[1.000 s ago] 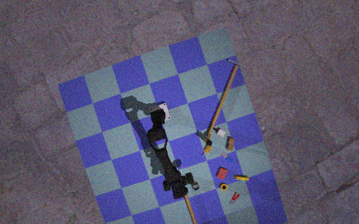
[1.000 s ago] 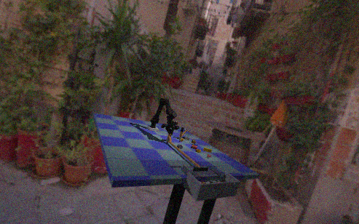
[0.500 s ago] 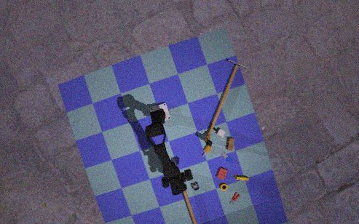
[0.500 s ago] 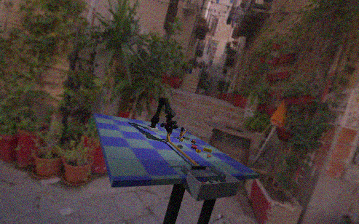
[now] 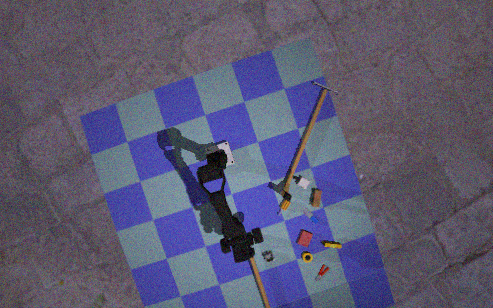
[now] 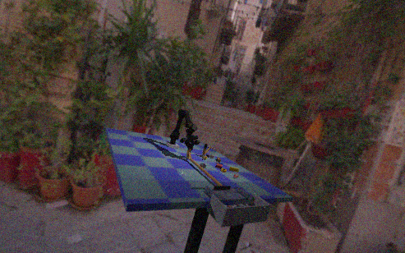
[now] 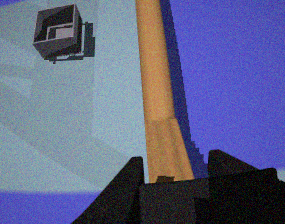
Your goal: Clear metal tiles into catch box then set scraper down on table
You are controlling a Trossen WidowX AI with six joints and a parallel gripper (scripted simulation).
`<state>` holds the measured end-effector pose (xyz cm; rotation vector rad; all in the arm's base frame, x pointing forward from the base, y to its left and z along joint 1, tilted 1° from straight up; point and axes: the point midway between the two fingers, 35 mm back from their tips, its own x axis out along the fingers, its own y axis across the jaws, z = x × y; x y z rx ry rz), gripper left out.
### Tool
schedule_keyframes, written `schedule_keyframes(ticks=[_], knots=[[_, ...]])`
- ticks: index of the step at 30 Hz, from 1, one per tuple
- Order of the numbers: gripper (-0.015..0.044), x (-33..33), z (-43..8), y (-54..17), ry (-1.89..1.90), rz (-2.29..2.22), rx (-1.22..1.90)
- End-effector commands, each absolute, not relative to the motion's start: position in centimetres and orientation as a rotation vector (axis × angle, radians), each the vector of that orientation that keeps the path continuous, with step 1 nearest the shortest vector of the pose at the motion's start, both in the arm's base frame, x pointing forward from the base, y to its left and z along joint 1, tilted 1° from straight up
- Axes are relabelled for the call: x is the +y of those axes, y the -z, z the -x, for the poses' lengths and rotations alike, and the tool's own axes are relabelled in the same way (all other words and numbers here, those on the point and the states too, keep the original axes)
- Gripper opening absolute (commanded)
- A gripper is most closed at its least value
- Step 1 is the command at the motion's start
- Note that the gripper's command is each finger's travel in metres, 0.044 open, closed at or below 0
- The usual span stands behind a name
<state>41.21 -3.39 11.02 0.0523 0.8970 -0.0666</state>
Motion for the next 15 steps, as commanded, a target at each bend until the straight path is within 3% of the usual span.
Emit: schedule_keyframes(ticks=[1, 15], knots=[[0.0, -3.4, -40.8, -11.8, 0.066, -0.051, 0.872], [0.0, -3.2, -38.6, -11.5, 0.066, -0.051, 0.872]])
